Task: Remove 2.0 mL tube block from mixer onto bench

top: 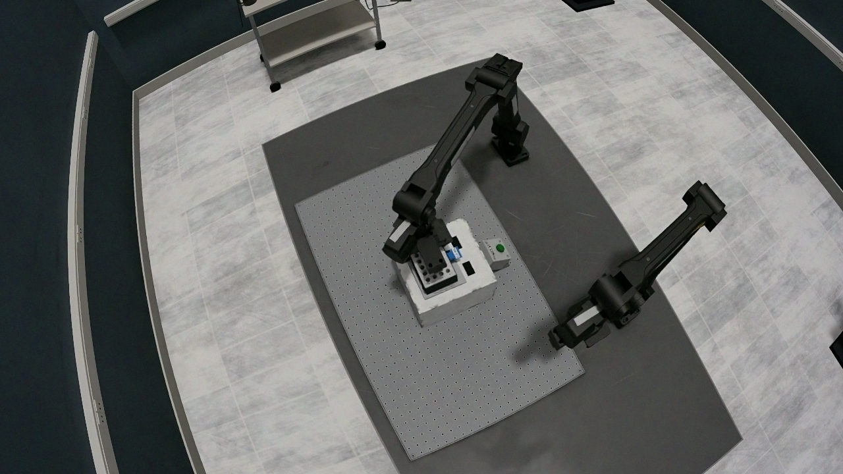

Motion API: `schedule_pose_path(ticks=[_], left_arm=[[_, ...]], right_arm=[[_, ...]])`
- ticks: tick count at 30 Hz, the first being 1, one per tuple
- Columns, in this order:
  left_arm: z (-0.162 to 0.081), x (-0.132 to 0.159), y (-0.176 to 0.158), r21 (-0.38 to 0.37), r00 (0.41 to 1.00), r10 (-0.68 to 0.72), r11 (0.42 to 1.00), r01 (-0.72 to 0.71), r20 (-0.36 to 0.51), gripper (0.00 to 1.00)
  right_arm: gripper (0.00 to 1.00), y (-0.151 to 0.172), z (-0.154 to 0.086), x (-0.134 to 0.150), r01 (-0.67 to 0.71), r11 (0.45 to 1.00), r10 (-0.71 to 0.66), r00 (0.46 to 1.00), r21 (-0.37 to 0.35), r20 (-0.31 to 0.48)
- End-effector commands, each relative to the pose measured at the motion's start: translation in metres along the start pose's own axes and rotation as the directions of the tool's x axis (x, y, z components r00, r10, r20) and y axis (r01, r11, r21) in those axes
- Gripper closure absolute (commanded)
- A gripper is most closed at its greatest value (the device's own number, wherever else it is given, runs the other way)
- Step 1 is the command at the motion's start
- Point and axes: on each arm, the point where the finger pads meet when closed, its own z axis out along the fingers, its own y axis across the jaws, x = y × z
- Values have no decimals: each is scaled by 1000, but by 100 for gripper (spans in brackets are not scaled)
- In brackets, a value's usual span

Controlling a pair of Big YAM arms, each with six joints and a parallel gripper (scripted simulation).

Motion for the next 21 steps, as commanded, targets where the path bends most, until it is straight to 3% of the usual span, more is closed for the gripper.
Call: schedule_pose_path(ticks=[1, 21], left_arm=[[-17, -11, 4, -6, 999, 3, 1000, -3, 51, 100], [-23, -15, 5, -8, 998, 4, 1000, -3, 65, 100]], right_arm=[[100, 9, -29, -19, 62, 998, -63, 998, 24, 30], [100, 10, -29, -20, 62, 998, -62, 998, 23, 32]])
